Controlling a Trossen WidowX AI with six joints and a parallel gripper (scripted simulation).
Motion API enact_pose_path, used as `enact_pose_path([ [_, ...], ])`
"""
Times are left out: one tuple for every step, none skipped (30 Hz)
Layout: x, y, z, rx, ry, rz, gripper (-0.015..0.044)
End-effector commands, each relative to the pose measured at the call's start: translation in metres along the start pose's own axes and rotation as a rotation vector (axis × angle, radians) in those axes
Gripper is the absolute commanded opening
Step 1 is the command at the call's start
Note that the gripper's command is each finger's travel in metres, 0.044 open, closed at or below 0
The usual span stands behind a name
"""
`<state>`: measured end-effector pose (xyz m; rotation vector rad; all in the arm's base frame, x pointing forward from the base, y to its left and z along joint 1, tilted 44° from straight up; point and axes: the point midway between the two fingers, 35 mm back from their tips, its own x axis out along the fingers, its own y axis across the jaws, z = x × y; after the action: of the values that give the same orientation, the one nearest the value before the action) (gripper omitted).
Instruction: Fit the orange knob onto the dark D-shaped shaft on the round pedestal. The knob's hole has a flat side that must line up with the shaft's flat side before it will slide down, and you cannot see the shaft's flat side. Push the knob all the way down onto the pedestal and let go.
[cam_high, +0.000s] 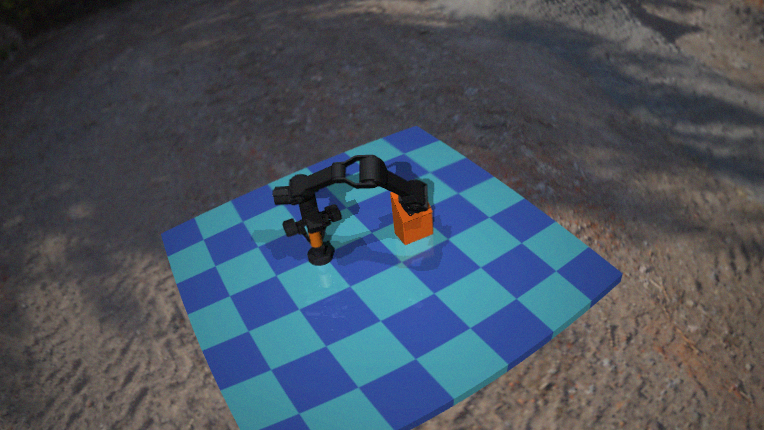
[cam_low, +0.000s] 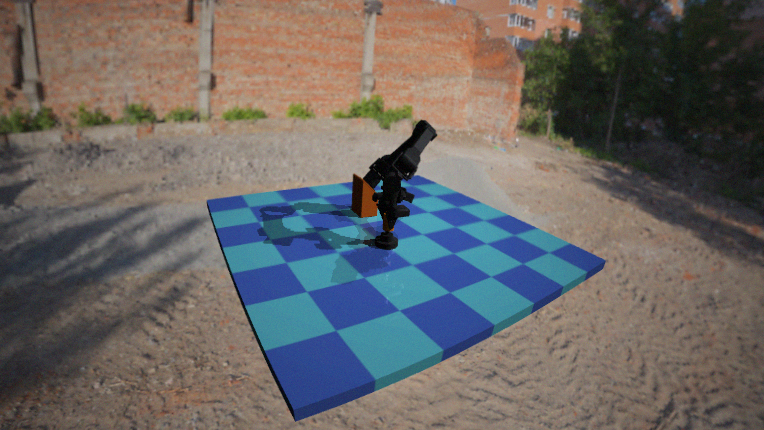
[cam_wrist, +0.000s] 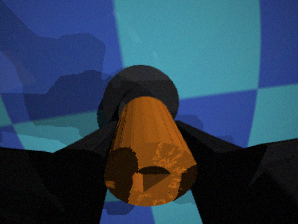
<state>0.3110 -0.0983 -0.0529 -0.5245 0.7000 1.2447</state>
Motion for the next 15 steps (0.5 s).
enact_pose_path([
  [0.0018,-0.0008,-0.002,0.226,0.001,0.0,0.0],
  [0.002,-0.0008,-0.0022,0.295,0.001,0.0,0.0],
  [0.0021,-0.0008,-0.0024,0.365,0.001,0.0,0.0],
  [0.0022,-0.0008,-0.0026,0.434,0.001,0.0,0.0],
  [0.0022,-0.0007,-0.0028,0.504,0.001,0.0,0.0],
  [0.0022,-0.0006,-0.003,0.573,0.001,0.0,0.0],
  [0.0021,-0.0005,-0.0031,0.643,0.001,0.0,0.0],
  [0.002,-0.0003,-0.0032,0.713,0.001,0.0,0.0],
  [0.0018,-0.0001,-0.0034,0.782,0.001,0.0,0.0],
  [0.0015,0.0002,-0.0035,0.852,0.001,0.0,0.0],
  [0.0013,0.0004,-0.0035,0.922,0.001,0.0,0.0],
  [0.001,0.0007,-0.0036,0.992,0.001,0.0,0.0],
  [0.0007,0.0009,-0.0036,1.062,0.001,0.0,0.0],
  [0.0003,0.0012,-0.0037,1.131,0.002,-0.001,0.0],
  [0.0,0.0015,-0.0036,1.201,0.002,-0.001,0.0],
])
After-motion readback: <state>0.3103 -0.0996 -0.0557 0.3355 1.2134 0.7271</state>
